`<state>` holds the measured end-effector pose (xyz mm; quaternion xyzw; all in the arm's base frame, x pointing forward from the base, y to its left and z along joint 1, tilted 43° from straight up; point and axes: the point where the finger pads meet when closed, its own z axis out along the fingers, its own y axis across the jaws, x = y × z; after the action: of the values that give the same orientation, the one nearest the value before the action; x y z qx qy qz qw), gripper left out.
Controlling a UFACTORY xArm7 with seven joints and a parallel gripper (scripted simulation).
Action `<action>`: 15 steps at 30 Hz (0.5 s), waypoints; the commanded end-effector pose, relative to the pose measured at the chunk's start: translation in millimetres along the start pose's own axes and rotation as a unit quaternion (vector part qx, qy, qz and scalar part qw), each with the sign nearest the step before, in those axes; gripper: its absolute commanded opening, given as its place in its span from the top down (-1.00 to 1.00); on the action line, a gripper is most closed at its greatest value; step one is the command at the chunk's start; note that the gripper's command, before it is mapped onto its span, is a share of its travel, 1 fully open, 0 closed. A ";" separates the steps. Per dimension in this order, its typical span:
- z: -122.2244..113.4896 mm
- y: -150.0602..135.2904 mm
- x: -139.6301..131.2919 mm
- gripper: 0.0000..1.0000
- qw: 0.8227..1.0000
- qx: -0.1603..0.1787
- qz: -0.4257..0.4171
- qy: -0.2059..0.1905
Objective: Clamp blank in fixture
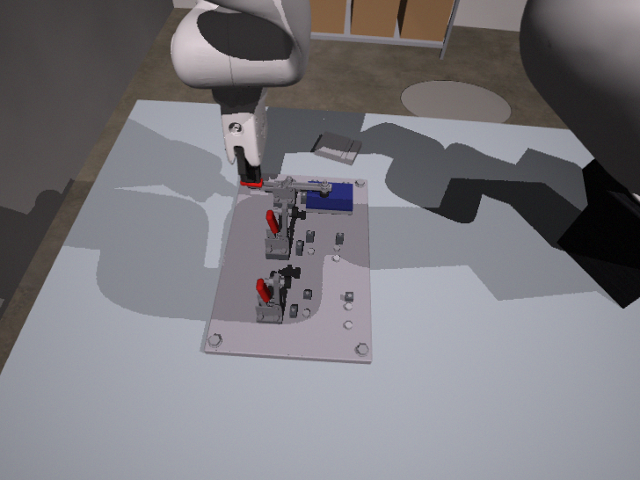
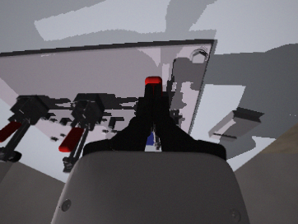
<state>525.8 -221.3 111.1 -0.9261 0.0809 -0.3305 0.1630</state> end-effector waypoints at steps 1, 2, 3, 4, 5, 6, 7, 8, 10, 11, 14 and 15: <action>-1.0 1.4 0.8 1.00 1.000 -0.001 0.000 0.001; -1.0 1.4 0.8 1.00 1.000 -0.001 0.000 0.001; -1.0 1.4 0.8 1.00 1.000 -0.001 0.000 0.001; -1.0 1.4 0.8 1.00 1.000 -0.001 0.000 0.001; -1.0 1.4 0.8 1.00 1.000 -0.001 0.000 0.001; -0.8 1.4 0.8 1.00 1.000 -0.001 0.000 0.001; -0.4 1.4 0.8 1.00 1.000 -0.001 0.000 0.001; 0.0 1.4 0.8 1.00 1.000 -0.001 0.000 0.001; 0.5 1.4 0.8 1.00 1.000 -0.001 0.000 0.001; 0.5 1.4 0.8 1.00 1.000 -0.001 0.000 0.001; 1.0 1.4 0.8 1.00 1.000 -0.001 0.000 0.001; 1.0 1.4 0.8 1.00 1.000 -0.001 0.000 0.001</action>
<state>526.9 -221.1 110.5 -0.9260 0.0808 -0.3310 0.1627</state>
